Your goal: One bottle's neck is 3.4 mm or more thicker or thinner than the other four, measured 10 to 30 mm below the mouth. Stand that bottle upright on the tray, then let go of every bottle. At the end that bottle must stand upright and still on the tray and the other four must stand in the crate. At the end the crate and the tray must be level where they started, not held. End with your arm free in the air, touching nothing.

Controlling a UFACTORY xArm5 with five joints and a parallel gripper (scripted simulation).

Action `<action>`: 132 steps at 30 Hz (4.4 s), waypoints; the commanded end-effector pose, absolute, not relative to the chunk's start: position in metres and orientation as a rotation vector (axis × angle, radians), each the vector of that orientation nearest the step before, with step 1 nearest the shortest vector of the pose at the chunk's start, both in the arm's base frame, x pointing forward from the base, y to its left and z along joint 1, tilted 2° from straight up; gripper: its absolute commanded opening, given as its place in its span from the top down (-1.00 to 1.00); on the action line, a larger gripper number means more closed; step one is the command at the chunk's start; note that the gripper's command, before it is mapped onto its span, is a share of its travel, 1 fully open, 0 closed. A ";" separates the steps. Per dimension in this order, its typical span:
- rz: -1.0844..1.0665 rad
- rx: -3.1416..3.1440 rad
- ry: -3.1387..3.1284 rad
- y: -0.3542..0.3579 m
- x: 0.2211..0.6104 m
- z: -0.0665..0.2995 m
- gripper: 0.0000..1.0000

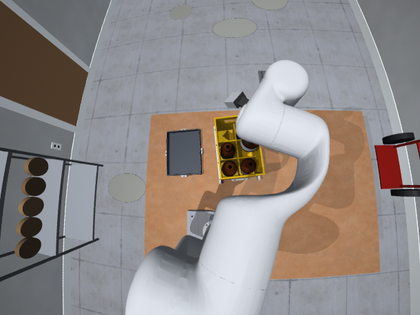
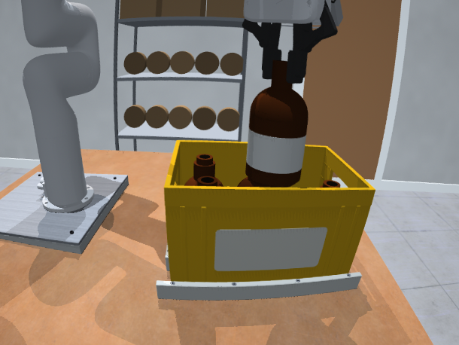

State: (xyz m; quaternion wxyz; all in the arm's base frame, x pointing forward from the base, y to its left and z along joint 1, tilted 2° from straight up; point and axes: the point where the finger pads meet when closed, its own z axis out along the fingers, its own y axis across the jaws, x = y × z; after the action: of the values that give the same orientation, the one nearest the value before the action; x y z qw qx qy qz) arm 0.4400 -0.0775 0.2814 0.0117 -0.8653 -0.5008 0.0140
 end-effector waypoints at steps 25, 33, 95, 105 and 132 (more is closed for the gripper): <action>0.038 -2.701 -1.563 -0.077 0.441 0.300 1.00; 0.038 -2.701 -1.563 -0.077 0.441 0.302 1.00; 0.040 -2.701 -1.564 -0.062 0.439 0.302 1.00; 0.041 -2.702 -1.564 -0.054 0.438 0.302 1.00; 0.044 -2.703 -1.565 -0.018 0.431 0.302 1.00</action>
State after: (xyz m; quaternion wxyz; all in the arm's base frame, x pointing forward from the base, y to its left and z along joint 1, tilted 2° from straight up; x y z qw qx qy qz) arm 0.4311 -0.0201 0.3004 0.0102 -0.8653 -0.5010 0.0159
